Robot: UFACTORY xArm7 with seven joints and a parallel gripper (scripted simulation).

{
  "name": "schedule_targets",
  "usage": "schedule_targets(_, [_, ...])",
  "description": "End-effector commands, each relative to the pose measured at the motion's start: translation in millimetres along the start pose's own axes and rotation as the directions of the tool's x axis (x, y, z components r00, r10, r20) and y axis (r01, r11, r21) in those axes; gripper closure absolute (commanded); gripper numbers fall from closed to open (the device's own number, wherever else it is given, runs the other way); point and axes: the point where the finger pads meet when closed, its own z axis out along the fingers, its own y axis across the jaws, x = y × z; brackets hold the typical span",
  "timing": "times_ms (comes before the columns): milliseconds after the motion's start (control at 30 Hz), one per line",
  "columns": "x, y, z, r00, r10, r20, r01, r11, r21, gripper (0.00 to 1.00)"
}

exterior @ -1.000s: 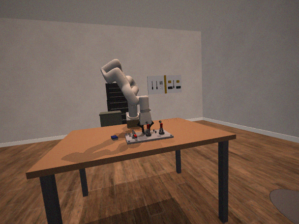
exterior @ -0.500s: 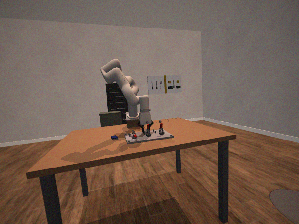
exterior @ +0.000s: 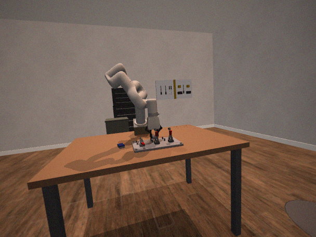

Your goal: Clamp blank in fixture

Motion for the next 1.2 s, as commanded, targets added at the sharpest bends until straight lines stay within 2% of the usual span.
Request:
schedule_targets(0, [1.2,-0.4,-9.5,1.000,0.000,-0.003,0.000,1.000,0.001,1.00])
schedule_targets(733, [-0.5,-0.3,-24.6,1.000,0.000,-0.003,0.000,1.000,0.001,1.00])
schedule_targets(967, [-5.8,-0.3,-46.9,1.000,0.000,-0.003,0.000,1.000,0.001,1.00])
schedule_targets(1167, [-7.0,-0.3,-51.7,1.000,0.000,-0.003,0.000,1.000,0.001,1.00])
